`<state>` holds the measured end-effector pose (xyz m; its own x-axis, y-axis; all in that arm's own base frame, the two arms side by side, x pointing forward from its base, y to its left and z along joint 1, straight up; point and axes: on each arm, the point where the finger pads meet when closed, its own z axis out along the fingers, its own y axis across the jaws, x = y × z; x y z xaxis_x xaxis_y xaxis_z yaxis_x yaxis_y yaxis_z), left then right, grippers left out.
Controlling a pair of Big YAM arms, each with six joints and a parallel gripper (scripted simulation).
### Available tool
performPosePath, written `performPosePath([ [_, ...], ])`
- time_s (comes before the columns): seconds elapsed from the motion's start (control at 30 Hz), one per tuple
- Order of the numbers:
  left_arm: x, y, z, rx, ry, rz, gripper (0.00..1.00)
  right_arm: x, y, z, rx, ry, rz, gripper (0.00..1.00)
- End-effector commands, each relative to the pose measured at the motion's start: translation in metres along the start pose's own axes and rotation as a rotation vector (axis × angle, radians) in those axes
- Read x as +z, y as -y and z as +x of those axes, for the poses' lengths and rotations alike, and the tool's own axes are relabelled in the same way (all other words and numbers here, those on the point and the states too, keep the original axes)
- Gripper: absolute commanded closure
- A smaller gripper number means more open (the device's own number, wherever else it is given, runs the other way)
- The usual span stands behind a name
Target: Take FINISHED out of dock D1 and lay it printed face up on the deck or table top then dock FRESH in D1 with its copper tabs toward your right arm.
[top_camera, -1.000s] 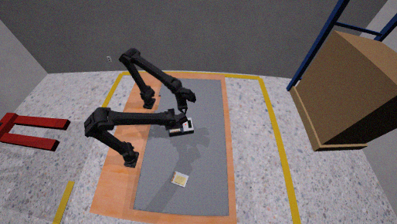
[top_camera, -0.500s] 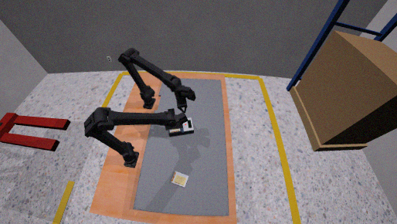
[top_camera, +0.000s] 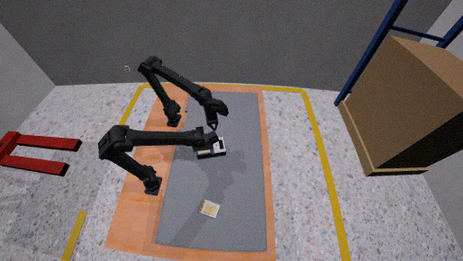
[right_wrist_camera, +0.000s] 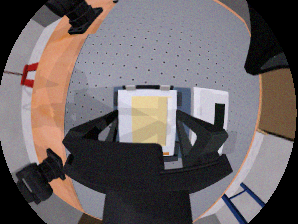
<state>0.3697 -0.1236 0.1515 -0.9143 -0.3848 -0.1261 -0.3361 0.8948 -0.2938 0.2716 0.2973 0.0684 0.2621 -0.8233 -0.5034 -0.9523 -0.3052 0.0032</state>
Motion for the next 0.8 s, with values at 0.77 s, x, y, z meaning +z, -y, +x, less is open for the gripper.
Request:
performPosePath([
  [0.77,-0.049,0.023,-0.023,0.014,0.062,0.049,1.00,-0.002,0.002,0.000,-0.001,-0.007,0.005,1.00],
])
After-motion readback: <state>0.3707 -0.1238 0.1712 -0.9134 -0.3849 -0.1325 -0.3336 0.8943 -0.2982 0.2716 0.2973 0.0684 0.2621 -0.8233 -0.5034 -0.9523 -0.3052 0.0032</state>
